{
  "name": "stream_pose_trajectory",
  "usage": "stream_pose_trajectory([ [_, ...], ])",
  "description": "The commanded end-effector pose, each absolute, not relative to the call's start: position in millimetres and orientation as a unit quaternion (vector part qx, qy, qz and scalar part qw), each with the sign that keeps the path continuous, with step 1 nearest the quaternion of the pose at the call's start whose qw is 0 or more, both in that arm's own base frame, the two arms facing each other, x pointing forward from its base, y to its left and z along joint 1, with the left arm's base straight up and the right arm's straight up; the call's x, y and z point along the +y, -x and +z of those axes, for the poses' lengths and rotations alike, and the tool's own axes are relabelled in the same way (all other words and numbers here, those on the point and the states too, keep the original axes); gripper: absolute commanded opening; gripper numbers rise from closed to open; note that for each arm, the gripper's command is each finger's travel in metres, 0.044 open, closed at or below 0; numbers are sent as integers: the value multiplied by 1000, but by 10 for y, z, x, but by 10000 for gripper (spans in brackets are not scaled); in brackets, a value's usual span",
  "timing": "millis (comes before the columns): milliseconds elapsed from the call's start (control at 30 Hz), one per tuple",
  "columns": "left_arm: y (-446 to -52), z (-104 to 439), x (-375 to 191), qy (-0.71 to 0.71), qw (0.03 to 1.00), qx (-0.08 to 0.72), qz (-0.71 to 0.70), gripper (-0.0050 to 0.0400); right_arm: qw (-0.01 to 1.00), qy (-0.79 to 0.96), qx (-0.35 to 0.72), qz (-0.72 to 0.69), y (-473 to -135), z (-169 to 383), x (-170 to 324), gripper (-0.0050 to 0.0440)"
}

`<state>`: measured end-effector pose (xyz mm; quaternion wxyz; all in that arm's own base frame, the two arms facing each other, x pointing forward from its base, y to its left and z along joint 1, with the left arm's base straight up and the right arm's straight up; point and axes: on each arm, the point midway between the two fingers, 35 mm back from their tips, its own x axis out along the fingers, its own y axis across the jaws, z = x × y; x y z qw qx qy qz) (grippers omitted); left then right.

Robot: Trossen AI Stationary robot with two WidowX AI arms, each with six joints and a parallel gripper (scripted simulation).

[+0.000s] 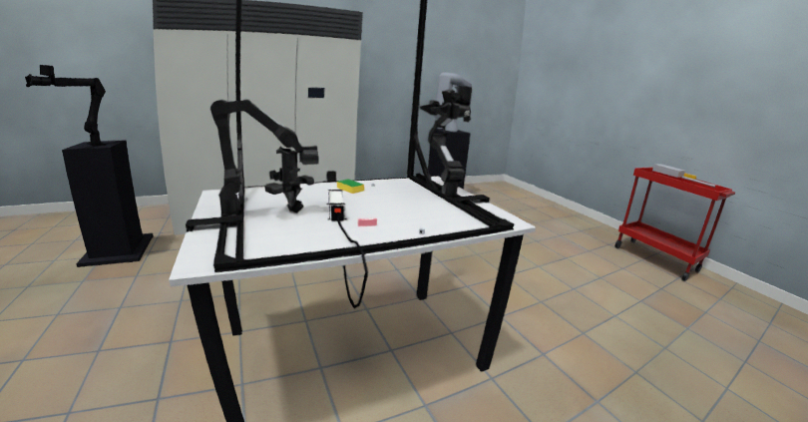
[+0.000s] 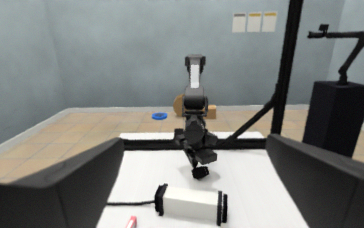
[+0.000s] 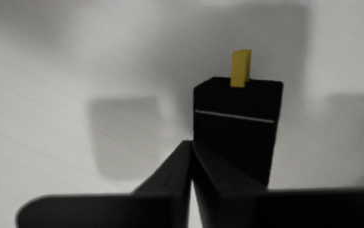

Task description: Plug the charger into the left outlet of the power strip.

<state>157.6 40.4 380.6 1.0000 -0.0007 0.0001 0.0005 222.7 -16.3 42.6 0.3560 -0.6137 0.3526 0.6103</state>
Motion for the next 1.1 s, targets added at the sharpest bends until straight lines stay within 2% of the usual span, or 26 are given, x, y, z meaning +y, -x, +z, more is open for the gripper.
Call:
stream_pose_trajectory([
  [0, -1574, 3831, 396, -2, 1000, 0, 0, 400, 354, 616, 351, 610, -2211, 403, -172, -50],
  [367, -1574, 3831, 396, -2, 1000, 0, 0, 400, 354, 612, 354, 612, -2217, 263, -124, -50],
  [400, -1574, 3831, 396, -2, 1000, 0, 0, 400, 354, 614, 353, 611, -2206, 289, -137, 24],
  [533, -1574, 3831, 396, -2, 1000, 0, 0, 400, 358, 624, 348, 601, -2135, 547, -250, 120],
  [633, -1574, 3831, 396, -2, 1000, 0, 0, 400, 357, 624, 349, 601, -1962, 730, -334, 192],
  [700, -1574, 3831, 396, -2, 1000, 0, 0, 400, 357, 624, 349, 601, -1962, 730, -334, 192],
  [967, -1574, 3831, 396, -2, 1000, 0, 0, 400, 358, 619, 351, 604, -1976, 647, -303, 384],
  [1000, -1574, 3831, 396, -2, 1000, 0, 0, 400, 358, 619, 351, 604, -1976, 647, -303, 400],
  [1067, -1574, 3831, 396, -2, 1000, 0, 0, 400, 358, 619, 351, 604, -1976, 647, -303, 400],
])
